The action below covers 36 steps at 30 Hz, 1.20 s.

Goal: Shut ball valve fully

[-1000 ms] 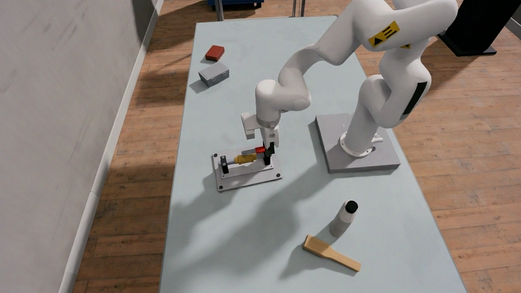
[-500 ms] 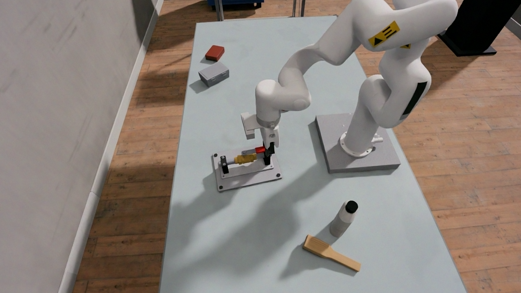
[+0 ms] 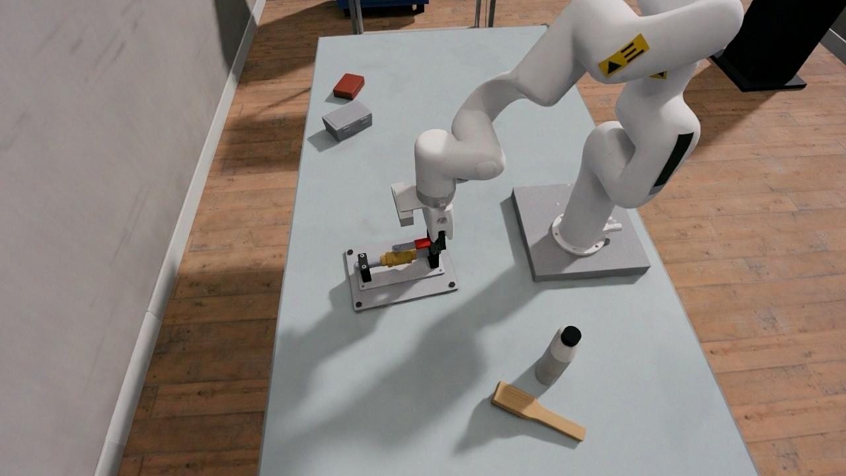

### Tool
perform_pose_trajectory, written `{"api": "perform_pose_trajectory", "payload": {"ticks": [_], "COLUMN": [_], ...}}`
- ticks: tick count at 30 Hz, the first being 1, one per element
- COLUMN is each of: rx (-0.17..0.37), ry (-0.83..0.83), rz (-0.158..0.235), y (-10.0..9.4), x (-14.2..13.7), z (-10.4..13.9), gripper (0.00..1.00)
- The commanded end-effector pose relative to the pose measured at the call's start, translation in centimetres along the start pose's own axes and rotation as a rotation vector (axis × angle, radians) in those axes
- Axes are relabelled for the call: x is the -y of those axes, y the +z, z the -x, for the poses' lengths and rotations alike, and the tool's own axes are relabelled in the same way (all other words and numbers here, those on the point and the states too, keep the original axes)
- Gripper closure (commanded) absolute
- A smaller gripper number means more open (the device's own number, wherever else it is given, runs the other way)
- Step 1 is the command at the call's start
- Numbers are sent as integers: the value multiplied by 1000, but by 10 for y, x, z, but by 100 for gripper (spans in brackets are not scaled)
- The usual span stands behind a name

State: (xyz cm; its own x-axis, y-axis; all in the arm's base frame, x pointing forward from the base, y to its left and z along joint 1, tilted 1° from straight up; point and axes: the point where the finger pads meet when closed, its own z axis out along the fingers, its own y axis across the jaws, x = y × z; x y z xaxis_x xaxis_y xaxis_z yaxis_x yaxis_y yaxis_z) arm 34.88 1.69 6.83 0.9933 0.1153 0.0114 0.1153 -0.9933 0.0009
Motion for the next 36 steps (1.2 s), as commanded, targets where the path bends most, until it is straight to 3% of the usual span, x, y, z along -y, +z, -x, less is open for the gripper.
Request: {"api": "perform_pose_trajectory", "payload": {"ticks": [1,36], "rx": [-3,-4], "ry": [1,207], "rz": [0,-1], "y": [-1,-1], "x": [0,17], "z": [-1,-3], "gripper": [100,100]}}
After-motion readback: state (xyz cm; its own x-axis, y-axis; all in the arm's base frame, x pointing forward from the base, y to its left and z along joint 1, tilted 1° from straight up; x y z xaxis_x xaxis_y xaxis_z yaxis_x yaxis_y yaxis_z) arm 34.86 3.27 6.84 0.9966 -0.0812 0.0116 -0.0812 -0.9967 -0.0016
